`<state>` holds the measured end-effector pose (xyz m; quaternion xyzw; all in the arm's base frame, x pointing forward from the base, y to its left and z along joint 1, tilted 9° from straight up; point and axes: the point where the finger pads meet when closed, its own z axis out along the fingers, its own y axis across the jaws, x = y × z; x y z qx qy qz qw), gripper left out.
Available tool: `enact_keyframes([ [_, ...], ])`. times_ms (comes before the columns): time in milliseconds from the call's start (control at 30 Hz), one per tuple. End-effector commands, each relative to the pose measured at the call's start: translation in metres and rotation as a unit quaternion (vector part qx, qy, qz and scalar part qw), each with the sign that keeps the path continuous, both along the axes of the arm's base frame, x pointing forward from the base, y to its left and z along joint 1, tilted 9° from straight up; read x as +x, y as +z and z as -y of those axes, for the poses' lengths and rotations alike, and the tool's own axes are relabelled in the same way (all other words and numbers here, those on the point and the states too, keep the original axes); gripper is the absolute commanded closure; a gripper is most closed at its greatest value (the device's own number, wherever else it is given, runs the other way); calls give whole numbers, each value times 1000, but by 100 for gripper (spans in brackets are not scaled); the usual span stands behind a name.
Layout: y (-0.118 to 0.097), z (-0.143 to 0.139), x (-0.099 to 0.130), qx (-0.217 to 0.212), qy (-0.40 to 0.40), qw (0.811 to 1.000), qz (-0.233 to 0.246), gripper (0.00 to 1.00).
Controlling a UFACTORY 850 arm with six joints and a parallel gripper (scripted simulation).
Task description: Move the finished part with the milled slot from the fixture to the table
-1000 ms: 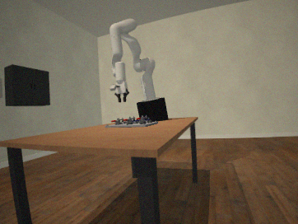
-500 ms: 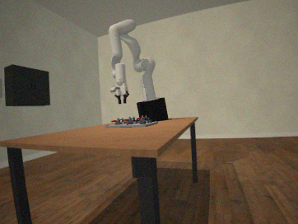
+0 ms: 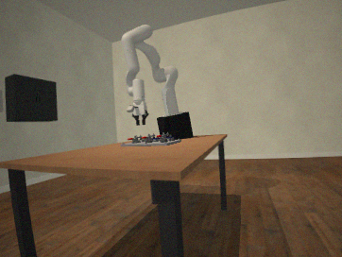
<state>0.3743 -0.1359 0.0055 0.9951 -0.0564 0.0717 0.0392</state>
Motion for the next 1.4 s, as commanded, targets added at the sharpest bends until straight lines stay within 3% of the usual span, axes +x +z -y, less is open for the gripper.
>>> enact_keyframes([
  [0, -1, 1, 1, 1, 0, 1000, 2, 53],
  [300, 1, 2, 12, 1, 0, 1000, 2, 53],
  [800, 9, 8, 66, 1, 0, 1000, 2, 53],
  [1367, 14, 11, 97, 1, 0, 1000, 2, 53],
])
